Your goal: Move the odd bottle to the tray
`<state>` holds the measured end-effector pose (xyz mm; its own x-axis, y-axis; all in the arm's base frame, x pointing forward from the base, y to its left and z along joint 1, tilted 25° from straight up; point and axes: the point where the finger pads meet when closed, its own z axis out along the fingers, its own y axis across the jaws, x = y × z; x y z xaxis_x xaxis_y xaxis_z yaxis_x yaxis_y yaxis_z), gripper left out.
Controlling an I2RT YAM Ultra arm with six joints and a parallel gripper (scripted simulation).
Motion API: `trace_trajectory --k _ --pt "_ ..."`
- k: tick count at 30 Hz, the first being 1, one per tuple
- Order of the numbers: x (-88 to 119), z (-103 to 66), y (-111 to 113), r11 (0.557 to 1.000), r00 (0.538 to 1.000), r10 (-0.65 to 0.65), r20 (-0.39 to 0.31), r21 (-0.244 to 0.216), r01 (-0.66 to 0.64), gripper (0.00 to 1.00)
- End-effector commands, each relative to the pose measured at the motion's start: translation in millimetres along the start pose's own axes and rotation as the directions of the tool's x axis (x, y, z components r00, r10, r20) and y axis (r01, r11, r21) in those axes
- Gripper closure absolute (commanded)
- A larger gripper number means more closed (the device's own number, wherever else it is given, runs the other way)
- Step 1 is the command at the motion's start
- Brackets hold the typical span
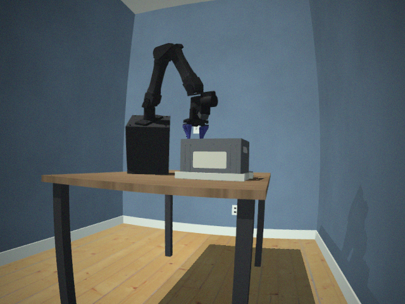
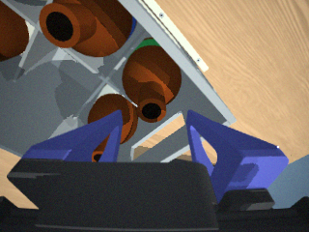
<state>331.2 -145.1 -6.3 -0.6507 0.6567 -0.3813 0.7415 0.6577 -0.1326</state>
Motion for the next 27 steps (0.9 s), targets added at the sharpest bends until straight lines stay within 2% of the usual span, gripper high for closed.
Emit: trace_trajectory --k 1,4,7,10,14,17,18,22,27 --pt "-8 -7.1 4 1.000 0.999 0.001 0.043 -0.025 0.000 0.39" --pt "-2 7.5 0 1.000 1.000 -0.001 0.013 -0.005 0.001 0.39" --pt "3 11.9 0 1.000 1.000 -0.007 0.005 -0.003 0.007 0.39" --pt "-8 8.8 3 1.000 1.000 0.004 0.031 -0.018 -0.003 0.39" --pt "-1 17.9 2 1.000 1.000 -0.004 0.013 -0.008 0.005 0.39" --pt "-1 17.7 2 1.000 1.000 -0.005 0.015 -0.010 0.005 0.39" --pt "-9 9.7 3 1.000 0.999 0.004 0.042 -0.023 -0.003 0.39" --pt "-3 22.4 1 1.000 1.000 -0.001 0.016 -0.007 0.002 0.39" --pt "-6 20.7 2 1.000 1.000 0.000 0.027 -0.014 0.000 0.39"
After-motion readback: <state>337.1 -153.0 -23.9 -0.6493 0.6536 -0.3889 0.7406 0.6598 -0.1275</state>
